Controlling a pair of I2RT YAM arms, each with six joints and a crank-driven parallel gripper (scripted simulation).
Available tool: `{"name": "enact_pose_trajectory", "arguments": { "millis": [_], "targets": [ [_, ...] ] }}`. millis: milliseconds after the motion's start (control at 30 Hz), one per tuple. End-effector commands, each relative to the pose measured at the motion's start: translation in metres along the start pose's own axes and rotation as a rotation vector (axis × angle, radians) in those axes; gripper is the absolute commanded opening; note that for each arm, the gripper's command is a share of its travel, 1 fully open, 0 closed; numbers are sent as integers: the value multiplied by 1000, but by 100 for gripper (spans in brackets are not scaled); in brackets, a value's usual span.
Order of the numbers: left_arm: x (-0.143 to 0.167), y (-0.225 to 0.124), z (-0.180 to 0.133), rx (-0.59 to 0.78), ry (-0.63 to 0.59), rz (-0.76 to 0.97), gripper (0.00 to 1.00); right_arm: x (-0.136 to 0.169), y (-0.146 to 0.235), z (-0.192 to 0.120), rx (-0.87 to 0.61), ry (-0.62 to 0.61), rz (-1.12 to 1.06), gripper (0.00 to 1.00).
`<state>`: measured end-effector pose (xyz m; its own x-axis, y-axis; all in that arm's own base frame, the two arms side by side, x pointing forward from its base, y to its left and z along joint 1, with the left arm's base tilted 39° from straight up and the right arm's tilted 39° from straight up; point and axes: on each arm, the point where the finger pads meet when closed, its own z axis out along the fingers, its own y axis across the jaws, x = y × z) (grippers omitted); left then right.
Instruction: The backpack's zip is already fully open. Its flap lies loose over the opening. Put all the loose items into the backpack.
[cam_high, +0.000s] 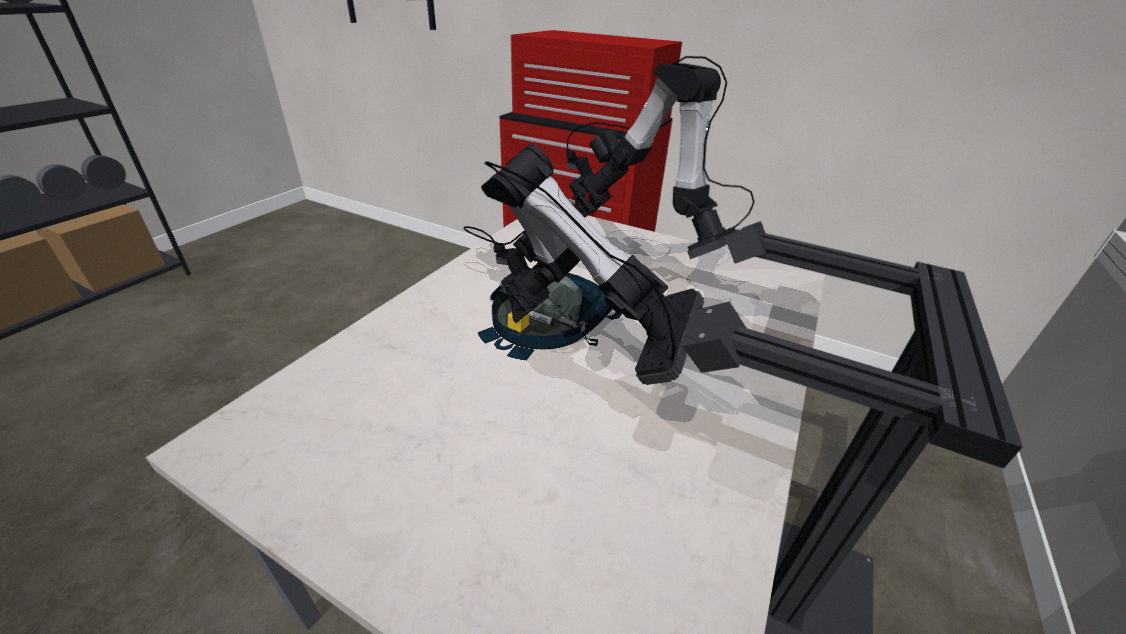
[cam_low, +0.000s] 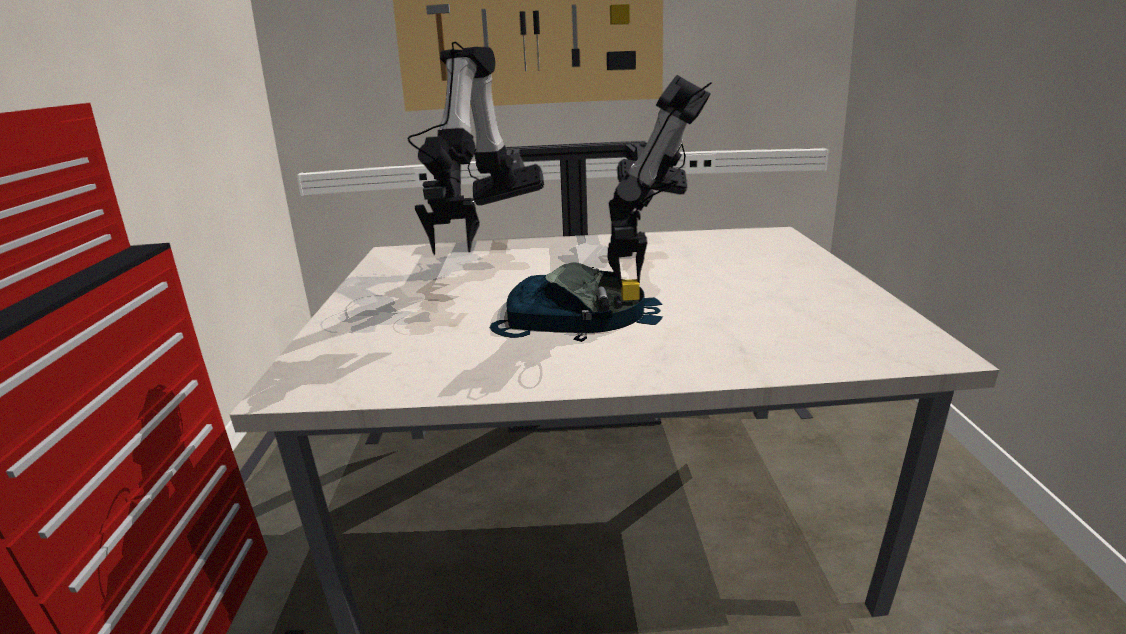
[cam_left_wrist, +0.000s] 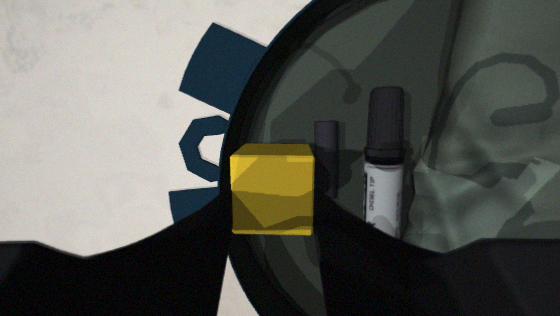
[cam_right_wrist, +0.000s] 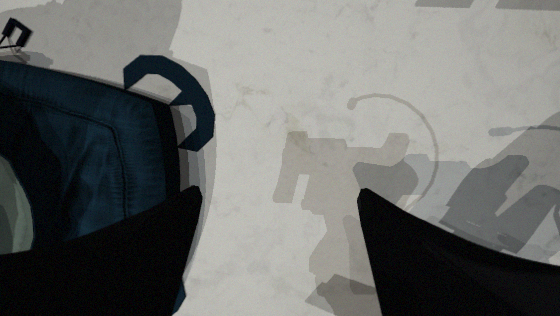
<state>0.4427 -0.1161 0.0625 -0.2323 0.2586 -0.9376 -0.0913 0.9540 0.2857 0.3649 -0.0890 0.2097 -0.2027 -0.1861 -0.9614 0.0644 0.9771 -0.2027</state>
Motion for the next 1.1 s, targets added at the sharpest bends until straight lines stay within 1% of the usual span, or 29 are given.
{"name": "enact_pose_trajectory", "arguments": {
  "millis": [0, 267, 300, 533, 567, 600, 633, 700, 833, 933, 1000, 1067],
  "targets": [
    [-34, -1, 1, 7, -82, -49, 37, -7, 0, -1, 0, -19, -5, 90],
    [-34, 1, 3, 0, -79, -48, 37, -7, 0, -1, 0, -19, -5, 90],
    [-13, -1, 9, 3, -42, -22, 37, -7, 0, -1, 0, -19, -5, 90],
    [-4, -1, 20, 2, -41, -19, 37, -7, 0, -1, 0, -19, -5, 90],
    [-4, -1, 21, 2, -41, -20, 37, -7, 0, -1, 0, -19, -5, 90],
    [-20, 2, 19, -1, -72, -39, 37, -7, 0, -1, 0, -19, -5, 90],
    [-26, 0, 17, 3, -83, -45, 37, -7, 0, -1, 0, -19, -5, 90],
    [-26, -1, 17, 5, -84, -45, 37, -7, 0, -1, 0, -19, -5, 90],
    [-21, 0, 19, 2, -74, -40, 37, -7, 0, -1, 0, -19, -5, 90],
    [-8, -3, 22, 5, -51, -24, 37, -7, 0, -1, 0, -19, -5, 90],
    [-14, -1, 22, 3, -66, -32, 37, -7, 0, -1, 0, -19, -5, 90],
    [-8, -4, 23, 8, -54, -25, 37, -7, 0, -1, 0, -19, -5, 90]
  ]
}}
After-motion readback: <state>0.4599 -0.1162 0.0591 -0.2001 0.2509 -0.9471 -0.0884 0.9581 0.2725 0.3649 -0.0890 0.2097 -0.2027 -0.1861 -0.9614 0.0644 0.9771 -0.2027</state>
